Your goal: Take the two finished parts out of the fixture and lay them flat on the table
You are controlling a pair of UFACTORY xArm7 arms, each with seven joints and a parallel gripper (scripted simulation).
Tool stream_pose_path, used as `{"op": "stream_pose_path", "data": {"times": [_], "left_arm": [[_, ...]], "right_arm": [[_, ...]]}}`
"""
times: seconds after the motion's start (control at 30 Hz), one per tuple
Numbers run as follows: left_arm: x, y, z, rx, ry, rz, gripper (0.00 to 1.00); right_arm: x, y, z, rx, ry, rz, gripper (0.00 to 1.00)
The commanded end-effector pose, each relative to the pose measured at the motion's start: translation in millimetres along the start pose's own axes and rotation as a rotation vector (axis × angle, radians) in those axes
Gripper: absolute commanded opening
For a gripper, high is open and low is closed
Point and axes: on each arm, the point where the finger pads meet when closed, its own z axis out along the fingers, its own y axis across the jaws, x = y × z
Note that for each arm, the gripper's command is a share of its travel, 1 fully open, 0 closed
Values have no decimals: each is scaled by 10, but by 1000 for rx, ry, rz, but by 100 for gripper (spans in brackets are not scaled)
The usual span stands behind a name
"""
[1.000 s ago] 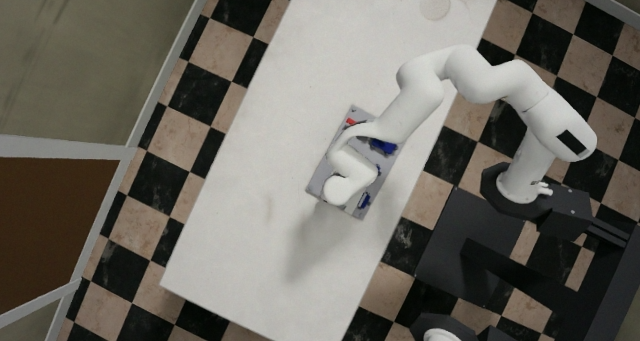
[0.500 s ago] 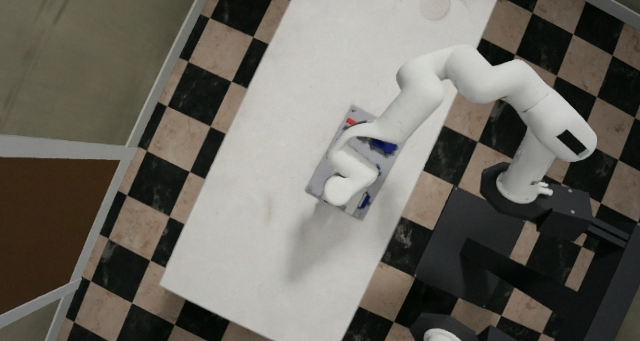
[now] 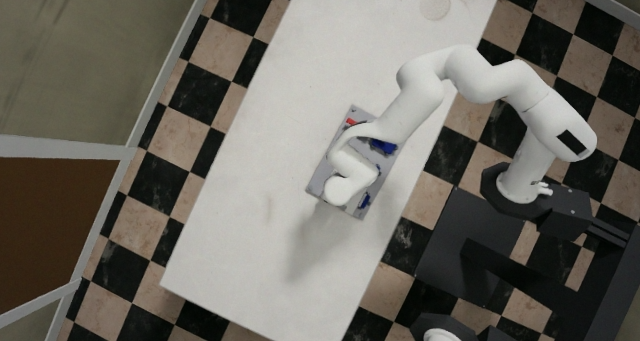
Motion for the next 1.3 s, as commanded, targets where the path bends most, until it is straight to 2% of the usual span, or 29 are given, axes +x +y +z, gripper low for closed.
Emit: {"op": "stream_pose_path", "data": {"times": [0.0, 1.1, 1.13, 1.27], "left_arm": [[9, -4, -16, -1, 4, -2, 100], [9, -4, -16, -1, 4, -2, 100], [9, -4, -16, -1, 4, -2, 100], [9, -4, -16, -1, 4, -2, 100]], "right_arm": [[10, 20, -16, -4, 0, -2, 0], [57, 20, -15, -4, 0, -2, 0], [57, 20, -15, -4, 0, -2, 48], [57, 20, -15, -4, 0, -2, 48]]}}
